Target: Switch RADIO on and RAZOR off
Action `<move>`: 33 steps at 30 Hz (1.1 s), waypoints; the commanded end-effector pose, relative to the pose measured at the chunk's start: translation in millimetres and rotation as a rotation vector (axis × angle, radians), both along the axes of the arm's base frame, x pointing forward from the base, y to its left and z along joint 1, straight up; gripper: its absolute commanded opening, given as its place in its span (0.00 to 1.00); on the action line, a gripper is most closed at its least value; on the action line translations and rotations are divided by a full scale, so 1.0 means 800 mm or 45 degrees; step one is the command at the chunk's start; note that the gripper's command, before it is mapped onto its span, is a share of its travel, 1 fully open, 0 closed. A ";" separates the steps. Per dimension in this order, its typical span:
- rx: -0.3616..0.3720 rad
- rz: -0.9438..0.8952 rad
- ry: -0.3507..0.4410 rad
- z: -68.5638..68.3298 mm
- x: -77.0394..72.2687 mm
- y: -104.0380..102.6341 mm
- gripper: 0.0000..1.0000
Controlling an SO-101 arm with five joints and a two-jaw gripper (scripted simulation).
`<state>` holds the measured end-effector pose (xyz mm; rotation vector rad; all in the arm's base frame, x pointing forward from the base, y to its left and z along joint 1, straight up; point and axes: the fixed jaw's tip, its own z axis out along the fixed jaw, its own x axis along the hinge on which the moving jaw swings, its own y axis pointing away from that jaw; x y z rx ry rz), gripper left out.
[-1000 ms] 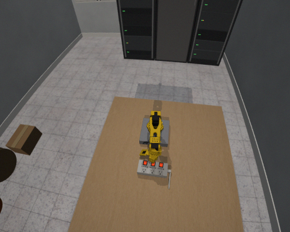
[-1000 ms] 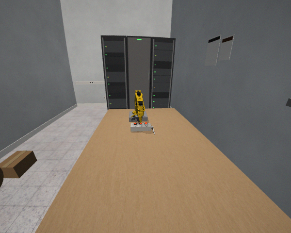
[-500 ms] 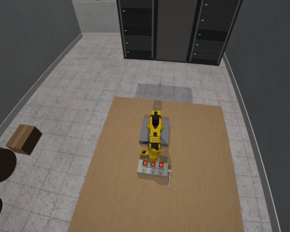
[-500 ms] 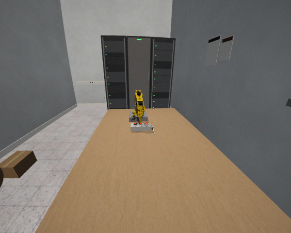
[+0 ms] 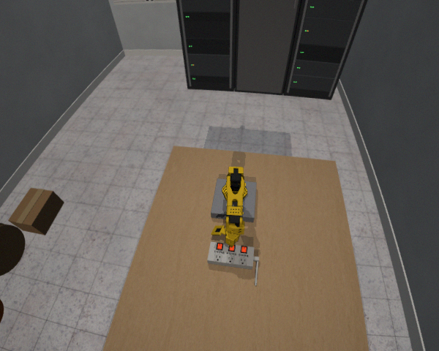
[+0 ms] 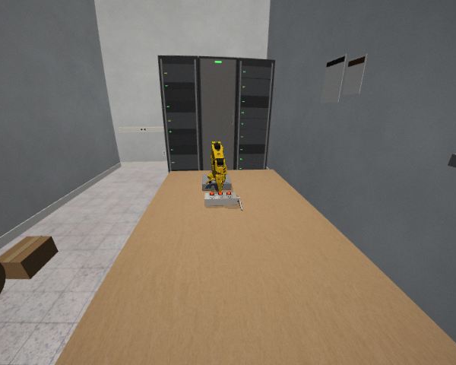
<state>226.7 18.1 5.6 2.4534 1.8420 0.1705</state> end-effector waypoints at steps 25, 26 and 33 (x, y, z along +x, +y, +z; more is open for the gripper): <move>-0.017 0.032 0.165 -0.041 -0.031 0.002 0.00; -0.017 0.032 0.165 -0.041 -0.031 0.002 0.00; -0.016 0.030 0.165 -0.032 -0.025 0.002 0.00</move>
